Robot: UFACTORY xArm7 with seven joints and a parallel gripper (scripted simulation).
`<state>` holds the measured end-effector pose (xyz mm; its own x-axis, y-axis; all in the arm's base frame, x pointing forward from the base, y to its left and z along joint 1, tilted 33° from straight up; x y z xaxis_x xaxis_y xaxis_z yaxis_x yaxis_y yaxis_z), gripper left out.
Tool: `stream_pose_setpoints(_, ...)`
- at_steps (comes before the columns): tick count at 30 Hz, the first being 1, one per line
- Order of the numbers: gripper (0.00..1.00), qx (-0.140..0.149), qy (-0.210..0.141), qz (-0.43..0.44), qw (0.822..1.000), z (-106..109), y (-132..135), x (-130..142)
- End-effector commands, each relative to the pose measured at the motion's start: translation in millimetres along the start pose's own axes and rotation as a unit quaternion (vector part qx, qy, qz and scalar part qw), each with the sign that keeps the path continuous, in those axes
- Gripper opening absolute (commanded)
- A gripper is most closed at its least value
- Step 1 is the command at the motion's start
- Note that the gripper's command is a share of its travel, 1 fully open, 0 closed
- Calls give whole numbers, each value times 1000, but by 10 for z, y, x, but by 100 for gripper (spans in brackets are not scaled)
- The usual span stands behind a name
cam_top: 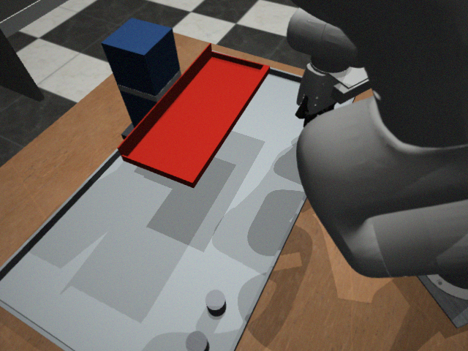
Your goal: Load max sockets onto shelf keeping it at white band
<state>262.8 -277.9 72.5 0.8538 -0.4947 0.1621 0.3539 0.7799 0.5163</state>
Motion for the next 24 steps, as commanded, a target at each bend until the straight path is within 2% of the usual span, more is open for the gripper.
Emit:
stream_pose_setpoints(1, 0, -1, -2, 0, 1000, 158, -8, 8)
stream_pose_setpoints(18, 0, -1, -2, 0, 1000, 204, -8, 8)
stream_pose_setpoints(24, 0, -1, -2, 0, 1000, 330, -8, 8)
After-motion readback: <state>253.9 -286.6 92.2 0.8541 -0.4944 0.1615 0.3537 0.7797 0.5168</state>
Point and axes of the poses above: the point where the finger pads meet when closed, its own z axis back along the fingers, its own y axis across the jaws, x = y × z, the point moved 10 cm from there along z, back along the fingers, and after that the axes turned 5 degrees about z, right-handed, at the moved point
